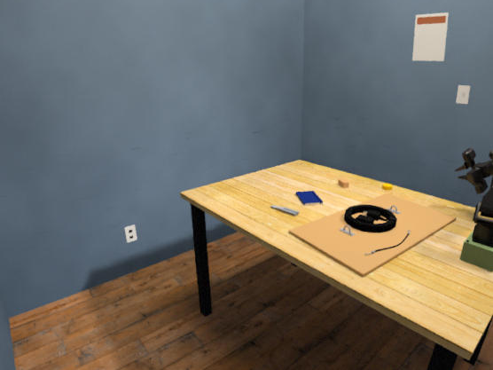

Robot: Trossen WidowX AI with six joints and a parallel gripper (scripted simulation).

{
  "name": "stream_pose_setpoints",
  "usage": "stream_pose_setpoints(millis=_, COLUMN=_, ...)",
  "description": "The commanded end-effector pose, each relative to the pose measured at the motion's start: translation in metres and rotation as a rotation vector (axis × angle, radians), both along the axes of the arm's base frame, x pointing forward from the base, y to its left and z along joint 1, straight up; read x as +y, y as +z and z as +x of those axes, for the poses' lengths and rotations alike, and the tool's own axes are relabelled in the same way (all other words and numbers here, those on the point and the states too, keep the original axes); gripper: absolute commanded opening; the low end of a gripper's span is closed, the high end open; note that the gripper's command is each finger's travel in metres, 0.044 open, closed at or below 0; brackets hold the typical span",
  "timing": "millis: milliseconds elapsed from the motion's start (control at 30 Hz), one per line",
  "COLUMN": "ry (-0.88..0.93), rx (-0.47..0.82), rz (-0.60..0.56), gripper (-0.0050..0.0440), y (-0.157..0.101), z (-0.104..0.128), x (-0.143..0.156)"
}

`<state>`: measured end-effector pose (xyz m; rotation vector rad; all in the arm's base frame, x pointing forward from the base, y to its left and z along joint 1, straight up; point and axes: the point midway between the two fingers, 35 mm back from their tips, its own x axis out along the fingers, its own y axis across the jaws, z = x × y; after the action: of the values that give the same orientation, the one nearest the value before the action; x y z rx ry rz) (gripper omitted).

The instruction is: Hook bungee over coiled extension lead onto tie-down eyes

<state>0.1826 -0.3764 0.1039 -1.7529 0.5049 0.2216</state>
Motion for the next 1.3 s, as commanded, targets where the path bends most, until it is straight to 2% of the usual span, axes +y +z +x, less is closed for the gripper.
stream_pose_setpoints(millis=0, ry=0.014, rx=0.008, rz=0.033, gripper=0.015, y=0.005, z=0.019, x=0.003)
stream_pose_setpoints(millis=267, ry=0.039, rx=0.038, rz=0.137, gripper=0.015, y=0.0, z=0.051, x=0.02)
stream_pose_setpoints(millis=333, ry=0.039, rx=0.038, rz=0.137, gripper=0.015, y=0.0, z=0.051, x=0.02)
stream_pose_setpoints(millis=833, ry=0.077, rx=0.118, rz=0.317, gripper=0.015, y=-0.01, z=0.106, x=0.062)
stream_pose_setpoints(millis=900, ry=0.077, rx=0.118, rz=0.317, gripper=0.015, y=-0.01, z=0.106, x=0.062)
stream_pose_setpoints(millis=1267, ry=0.101, rx=0.194, rz=0.43, gripper=0.015, y=-0.017, z=0.141, x=0.1)
